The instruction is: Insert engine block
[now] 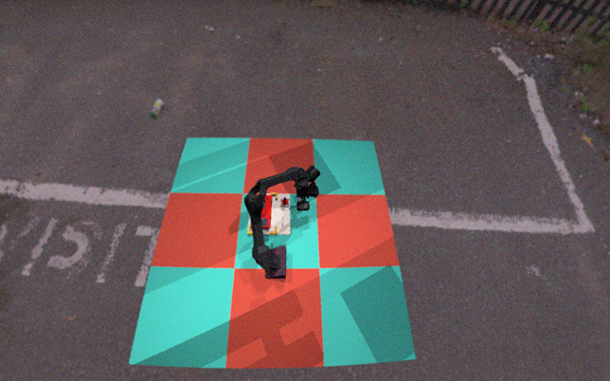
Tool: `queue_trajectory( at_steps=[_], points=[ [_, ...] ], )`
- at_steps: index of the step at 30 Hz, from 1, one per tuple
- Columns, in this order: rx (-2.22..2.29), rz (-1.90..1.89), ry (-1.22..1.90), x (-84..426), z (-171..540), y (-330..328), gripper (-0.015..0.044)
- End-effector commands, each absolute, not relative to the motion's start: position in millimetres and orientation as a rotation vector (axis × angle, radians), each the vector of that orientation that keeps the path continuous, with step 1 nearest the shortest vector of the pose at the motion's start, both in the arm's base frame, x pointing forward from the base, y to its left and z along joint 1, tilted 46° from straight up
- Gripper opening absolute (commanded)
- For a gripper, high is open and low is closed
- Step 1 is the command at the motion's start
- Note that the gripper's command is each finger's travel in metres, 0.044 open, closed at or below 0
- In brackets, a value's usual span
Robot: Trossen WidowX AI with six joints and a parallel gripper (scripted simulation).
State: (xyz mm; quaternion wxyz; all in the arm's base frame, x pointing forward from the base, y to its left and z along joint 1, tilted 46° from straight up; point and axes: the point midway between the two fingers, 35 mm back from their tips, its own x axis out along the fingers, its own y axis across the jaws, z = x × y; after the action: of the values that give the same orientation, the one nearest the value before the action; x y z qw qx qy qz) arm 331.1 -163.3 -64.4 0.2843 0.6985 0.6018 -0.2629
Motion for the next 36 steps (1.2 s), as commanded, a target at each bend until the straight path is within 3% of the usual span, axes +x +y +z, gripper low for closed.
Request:
queue_trajectory(
  at_steps=[1, 36],
  points=[
    [1.802, -0.618, 1.615, 331.0, -63.5, -164.4, 0.044],
    [0.866, 0.356, 1.452, 329.3, -51.7, -176.5, 0.044]
  ],
)
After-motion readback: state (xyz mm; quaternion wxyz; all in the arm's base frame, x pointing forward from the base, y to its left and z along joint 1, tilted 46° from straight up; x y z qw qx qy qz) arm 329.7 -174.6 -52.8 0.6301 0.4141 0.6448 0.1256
